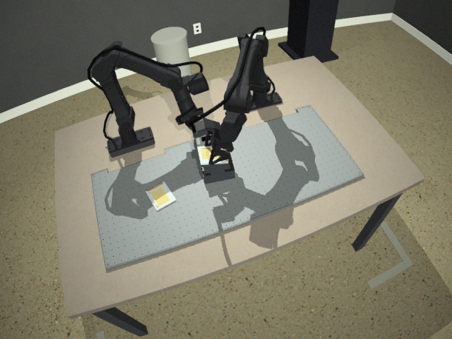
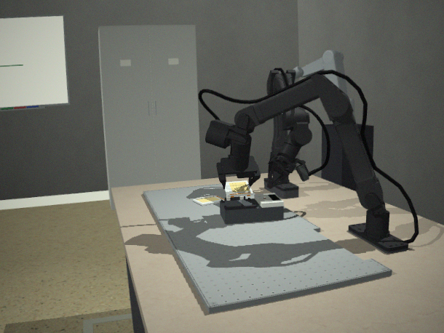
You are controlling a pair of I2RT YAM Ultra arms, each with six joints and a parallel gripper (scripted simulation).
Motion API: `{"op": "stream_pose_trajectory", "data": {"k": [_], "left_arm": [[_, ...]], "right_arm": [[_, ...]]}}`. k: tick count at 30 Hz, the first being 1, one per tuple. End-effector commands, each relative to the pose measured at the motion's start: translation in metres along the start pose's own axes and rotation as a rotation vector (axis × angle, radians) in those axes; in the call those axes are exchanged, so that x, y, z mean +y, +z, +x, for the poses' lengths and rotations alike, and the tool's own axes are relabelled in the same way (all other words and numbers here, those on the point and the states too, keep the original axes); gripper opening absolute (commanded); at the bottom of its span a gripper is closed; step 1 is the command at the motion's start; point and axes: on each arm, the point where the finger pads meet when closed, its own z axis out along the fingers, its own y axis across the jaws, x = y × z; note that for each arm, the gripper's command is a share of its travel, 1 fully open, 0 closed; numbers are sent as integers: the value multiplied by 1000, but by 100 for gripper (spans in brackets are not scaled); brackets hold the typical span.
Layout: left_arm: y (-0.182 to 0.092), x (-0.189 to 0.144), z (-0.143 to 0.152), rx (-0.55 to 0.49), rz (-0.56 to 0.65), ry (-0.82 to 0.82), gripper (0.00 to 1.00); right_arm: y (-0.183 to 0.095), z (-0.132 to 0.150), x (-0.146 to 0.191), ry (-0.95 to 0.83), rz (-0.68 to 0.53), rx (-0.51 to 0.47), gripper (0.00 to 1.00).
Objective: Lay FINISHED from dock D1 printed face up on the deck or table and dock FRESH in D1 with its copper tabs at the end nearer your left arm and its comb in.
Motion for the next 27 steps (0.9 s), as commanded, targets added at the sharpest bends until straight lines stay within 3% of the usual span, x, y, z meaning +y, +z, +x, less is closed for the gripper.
{"op": "stream_pose_trajectory", "data": {"k": [1, 27], "left_arm": [[-9, 4, -13, -39, -30, 32, 0], [-9, 4, -13, -39, -30, 32, 0]], "right_arm": [[-2, 8, -5, 20, 9, 16, 0], [0, 8, -9, 21, 6, 16, 0]]}}
